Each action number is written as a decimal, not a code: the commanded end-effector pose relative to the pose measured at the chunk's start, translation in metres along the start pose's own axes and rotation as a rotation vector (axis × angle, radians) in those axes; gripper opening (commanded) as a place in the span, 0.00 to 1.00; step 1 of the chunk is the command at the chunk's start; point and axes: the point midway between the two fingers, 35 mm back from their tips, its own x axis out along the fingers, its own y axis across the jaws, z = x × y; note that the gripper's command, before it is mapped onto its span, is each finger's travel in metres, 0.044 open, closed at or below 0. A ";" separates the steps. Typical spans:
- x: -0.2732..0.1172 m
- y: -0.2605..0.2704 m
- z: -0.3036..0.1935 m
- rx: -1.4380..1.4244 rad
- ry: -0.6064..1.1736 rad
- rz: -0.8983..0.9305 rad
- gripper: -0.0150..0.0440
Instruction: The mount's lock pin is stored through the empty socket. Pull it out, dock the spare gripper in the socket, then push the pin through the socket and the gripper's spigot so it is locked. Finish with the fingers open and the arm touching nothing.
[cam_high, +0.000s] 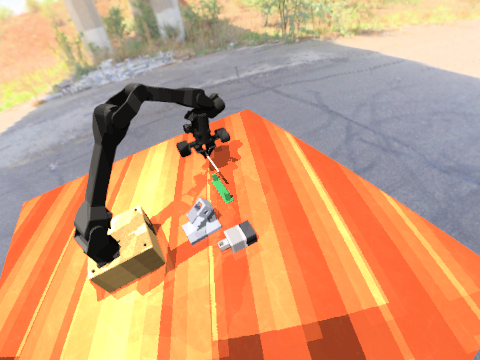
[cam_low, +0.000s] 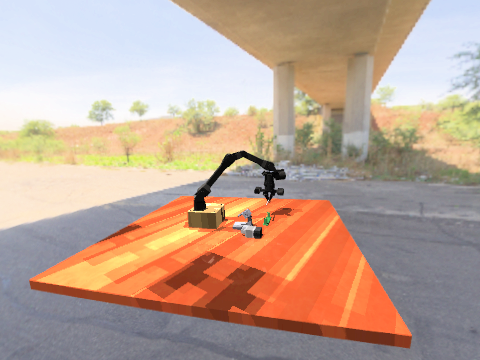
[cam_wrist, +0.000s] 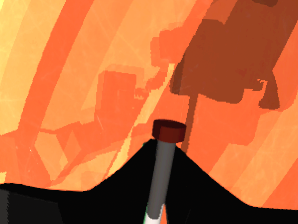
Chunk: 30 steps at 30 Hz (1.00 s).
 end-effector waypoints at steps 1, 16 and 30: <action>0.004 -0.002 -0.001 0.008 0.001 -0.003 0.25; 0.027 -0.003 -0.005 0.007 -0.005 -0.011 0.25; 0.049 -0.003 -0.009 0.005 -0.010 -0.019 0.25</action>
